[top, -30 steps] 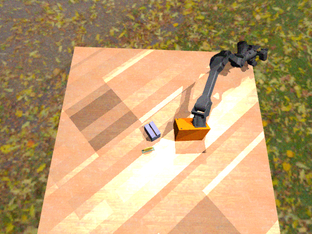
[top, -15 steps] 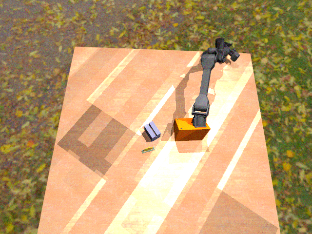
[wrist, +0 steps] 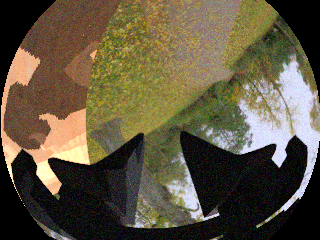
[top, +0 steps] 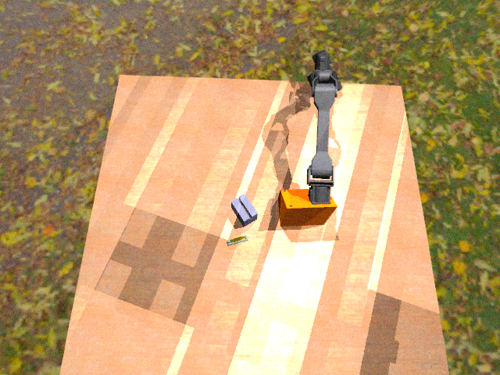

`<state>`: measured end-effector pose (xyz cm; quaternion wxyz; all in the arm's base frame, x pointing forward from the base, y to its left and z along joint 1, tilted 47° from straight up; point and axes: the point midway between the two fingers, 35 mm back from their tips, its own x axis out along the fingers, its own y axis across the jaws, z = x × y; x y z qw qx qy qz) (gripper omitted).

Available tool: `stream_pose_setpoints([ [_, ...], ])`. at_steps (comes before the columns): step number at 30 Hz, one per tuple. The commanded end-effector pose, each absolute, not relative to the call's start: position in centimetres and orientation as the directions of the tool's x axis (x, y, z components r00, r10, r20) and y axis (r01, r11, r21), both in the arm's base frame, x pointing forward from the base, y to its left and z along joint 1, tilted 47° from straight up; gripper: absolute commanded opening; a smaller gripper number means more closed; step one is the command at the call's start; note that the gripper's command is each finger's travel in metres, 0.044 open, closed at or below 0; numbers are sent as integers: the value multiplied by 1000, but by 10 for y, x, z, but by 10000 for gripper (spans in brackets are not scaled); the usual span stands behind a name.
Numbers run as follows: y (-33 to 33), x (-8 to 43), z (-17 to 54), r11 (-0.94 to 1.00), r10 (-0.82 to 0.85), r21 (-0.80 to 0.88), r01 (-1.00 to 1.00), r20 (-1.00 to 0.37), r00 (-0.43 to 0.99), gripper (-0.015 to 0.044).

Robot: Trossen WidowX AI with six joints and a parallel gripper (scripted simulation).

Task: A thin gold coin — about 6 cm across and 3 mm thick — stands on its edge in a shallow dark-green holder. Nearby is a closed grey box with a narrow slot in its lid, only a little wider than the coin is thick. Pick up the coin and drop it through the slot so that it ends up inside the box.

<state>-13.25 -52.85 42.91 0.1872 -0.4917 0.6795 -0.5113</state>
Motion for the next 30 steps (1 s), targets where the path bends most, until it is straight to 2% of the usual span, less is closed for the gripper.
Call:
stream_pose_setpoints([
  [1,-523,-104,449,-106,-883,-900,-423,281,-376,161],
  [5,-515,-63,457,-159,-903,-898,-411,301,-307,161],
  [15,-525,67,422,-175,-978,-965,-193,194,-80,161],
  [23,-498,184,377,-61,-986,-996,-69,50,156,161],
  [30,-459,277,327,120,-942,-992,27,-105,319,161],
])
